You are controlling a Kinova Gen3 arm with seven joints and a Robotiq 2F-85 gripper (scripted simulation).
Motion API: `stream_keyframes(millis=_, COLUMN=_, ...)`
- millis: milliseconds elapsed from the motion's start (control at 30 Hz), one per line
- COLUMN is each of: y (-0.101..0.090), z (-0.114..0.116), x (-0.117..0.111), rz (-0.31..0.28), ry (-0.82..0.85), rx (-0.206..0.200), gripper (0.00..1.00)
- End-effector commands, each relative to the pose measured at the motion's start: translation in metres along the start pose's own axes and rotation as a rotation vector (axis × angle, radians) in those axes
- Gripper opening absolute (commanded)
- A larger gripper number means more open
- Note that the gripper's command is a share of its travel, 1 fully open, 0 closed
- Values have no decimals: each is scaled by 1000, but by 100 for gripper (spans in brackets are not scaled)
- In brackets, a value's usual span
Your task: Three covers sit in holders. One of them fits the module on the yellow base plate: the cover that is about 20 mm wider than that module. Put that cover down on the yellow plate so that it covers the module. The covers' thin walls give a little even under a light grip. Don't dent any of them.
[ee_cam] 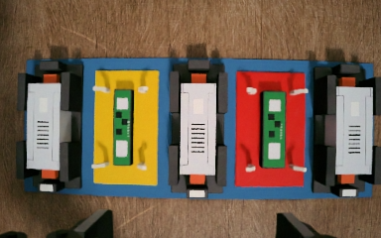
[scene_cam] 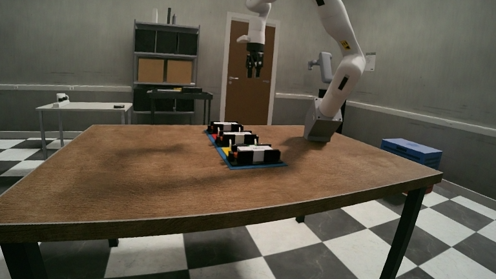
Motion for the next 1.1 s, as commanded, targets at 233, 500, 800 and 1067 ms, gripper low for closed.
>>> stream_keyframes(millis=233, y=-1, z=0, x=0, rz=1, ry=0, rx=2, gripper=100)
stream_keyframes(millis=500, y=9, z=-5, x=-4, rz=1, ry=0, rx=2, gripper=100)
stream_keyframes(millis=800, y=49, z=-27, x=-20, rz=0, ry=1, rx=1, gripper=100)
stream_keyframes(millis=1067, y=58, z=-32, x=-24, rz=0, ry=1, rx=1, gripper=100)
Point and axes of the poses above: the point where the finger pads meet when closed, its own y axis out along the fingers, its own z axis across the jaws, x = y × z, the point moved 5 cm from there along -y, back along the fingers, and after that the axes turned 12 degrees about -y, right-handed, at the moved point
